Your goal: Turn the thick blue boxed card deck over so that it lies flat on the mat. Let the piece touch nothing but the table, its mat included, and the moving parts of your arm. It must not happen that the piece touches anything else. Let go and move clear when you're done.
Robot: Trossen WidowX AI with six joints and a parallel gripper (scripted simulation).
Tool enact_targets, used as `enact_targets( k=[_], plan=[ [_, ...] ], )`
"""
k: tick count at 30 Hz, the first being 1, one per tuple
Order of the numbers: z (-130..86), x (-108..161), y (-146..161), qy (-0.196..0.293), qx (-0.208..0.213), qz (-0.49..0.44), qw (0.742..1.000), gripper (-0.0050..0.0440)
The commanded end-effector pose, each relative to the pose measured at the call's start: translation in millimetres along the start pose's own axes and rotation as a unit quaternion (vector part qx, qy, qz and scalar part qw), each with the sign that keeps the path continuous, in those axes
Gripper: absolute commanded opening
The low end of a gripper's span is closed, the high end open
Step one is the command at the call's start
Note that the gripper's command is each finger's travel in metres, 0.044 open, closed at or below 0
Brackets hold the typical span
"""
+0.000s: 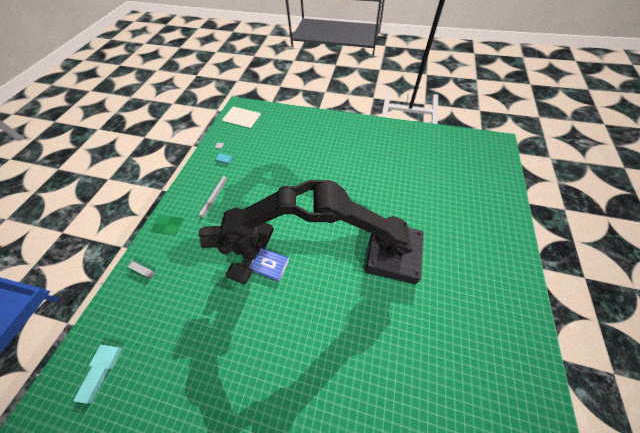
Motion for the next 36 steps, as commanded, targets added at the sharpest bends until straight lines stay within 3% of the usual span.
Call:
enact_targets(
  k=[1,26,29,36],
  plan=[
    [0.7,0.9,0.7,0.0,0.0,0.002,1.0,0.0365],
    [0.5,1.1,0.7,0.0,0.0,0.002,1.0,0.0365],
    [-13.0,-0.8,2.9,-0.022,-0.005,0.0,1.0,0.0365],
    [-15.3,3.8,2.7,-0.072,-0.007,0.001,0.997,0.0365]
  ],
)
Point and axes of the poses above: the point midway between the two fingers, 35 mm back from their tips, its own z axis out along the fingers, its own y axis across the jaws, x = y × z, the point moved 3 cm from there along -z, back along the fingers, and after that the axes turned 2 degrees about z, right-handed, at the moved point
